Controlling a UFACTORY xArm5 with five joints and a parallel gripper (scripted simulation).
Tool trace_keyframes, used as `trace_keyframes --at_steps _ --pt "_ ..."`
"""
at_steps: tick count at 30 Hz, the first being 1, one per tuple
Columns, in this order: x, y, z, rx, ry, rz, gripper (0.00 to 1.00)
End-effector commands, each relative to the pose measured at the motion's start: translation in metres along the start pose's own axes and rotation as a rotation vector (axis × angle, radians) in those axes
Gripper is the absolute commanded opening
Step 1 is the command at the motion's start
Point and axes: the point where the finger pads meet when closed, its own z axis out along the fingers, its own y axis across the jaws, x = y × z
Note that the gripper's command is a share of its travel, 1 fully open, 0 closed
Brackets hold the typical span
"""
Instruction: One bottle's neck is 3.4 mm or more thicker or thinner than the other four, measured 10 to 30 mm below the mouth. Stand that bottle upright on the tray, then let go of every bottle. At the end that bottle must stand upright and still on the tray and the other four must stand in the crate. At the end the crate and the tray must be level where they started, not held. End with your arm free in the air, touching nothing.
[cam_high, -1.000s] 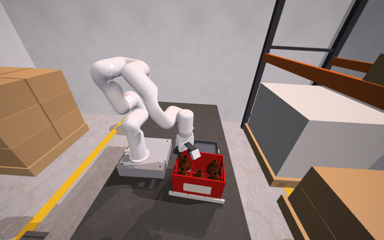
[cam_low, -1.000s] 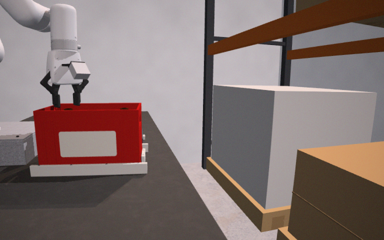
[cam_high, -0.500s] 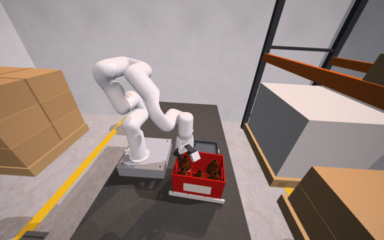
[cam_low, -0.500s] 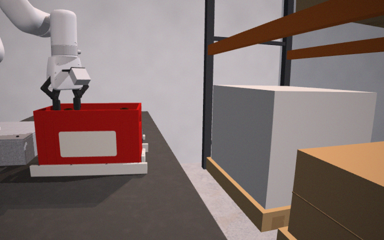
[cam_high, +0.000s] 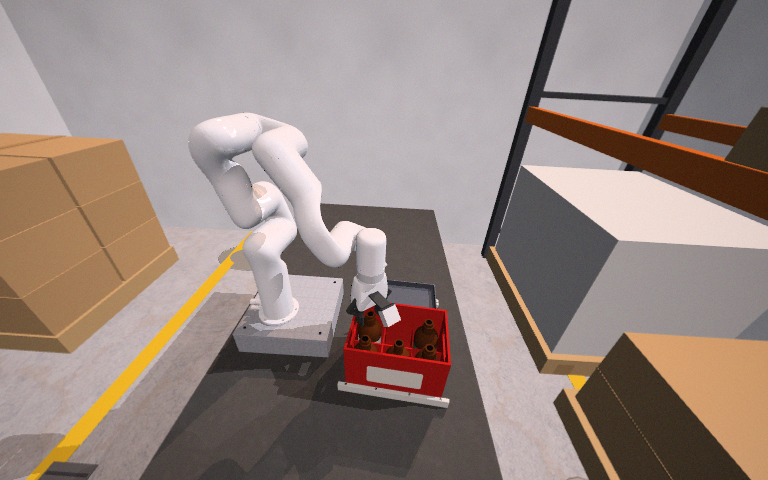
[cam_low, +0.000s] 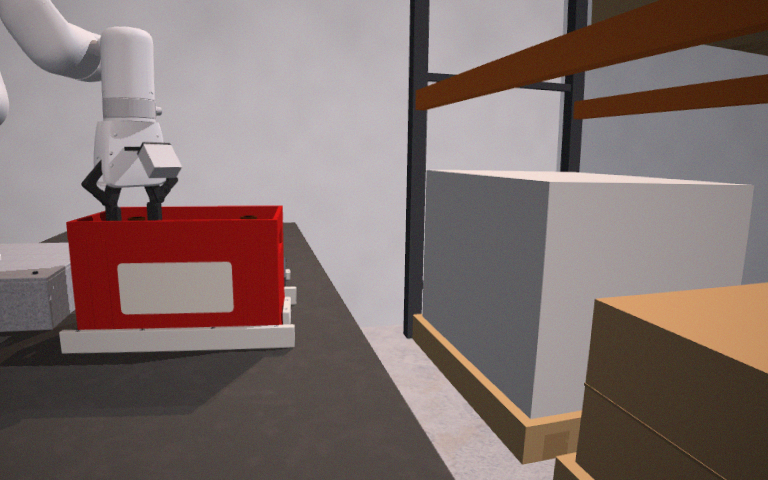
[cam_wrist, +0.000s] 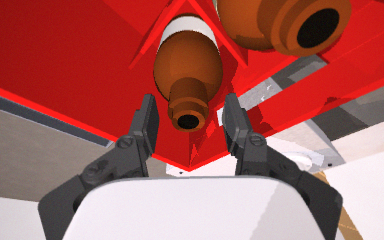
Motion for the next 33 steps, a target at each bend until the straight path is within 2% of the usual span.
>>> trace_keyframes --at_steps 1,20,21,33 --pt "0.001 -0.0008 0.001 0.002 0.002 0.0 0.65" --pt "0.001 -0.0008 0.0013 0.002 0.002 0.0 0.65" --pt "0.001 -0.0008 0.0013 0.002 0.002 0.0 0.0" --pt "0.001 -0.0008 0.0013 0.002 0.002 0.0 0.0"
